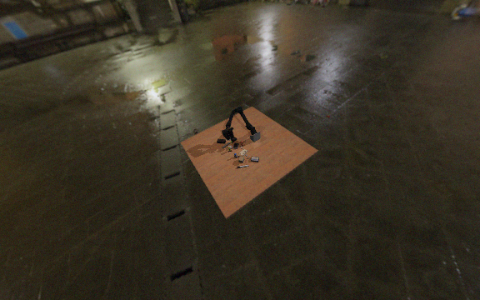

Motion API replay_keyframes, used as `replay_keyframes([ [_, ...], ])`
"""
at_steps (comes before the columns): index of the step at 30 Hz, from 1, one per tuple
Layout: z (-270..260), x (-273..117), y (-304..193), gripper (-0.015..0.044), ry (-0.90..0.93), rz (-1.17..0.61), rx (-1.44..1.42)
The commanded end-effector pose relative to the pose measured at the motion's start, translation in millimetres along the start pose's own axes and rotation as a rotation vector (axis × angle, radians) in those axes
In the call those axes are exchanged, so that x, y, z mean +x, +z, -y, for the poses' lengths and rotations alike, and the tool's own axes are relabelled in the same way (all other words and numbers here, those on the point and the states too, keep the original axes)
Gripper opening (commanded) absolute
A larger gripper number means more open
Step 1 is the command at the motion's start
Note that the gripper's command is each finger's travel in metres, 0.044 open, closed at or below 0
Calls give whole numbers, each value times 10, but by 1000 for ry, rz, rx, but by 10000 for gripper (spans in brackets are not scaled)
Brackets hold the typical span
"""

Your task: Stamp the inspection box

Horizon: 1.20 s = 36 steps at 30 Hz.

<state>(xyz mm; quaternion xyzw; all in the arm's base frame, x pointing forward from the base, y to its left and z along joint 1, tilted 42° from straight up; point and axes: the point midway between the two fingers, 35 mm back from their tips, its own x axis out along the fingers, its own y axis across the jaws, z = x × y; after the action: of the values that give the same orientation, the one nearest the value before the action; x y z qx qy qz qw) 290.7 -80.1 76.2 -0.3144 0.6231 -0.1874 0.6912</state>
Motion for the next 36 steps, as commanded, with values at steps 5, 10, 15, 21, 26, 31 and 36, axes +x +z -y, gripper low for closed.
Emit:
replay_keyframes([
  [5, 3, -5, 2, 19, 0, 1, 1],
  [10, 0, -25, 5, 0, 0, 0, 1],
  [15, -2, -48, 7, 0, 0, 0, 1],
  [21, -5, -77, 10, 0, 0, 0, 1],
  [26, -7, -101, 12, 0, 0, 0, 1],
  [31, -9, -124, 14, 0, -1, 0, 1],
  [36, -11, -148, 16, 0, -1, 0, 1],
])
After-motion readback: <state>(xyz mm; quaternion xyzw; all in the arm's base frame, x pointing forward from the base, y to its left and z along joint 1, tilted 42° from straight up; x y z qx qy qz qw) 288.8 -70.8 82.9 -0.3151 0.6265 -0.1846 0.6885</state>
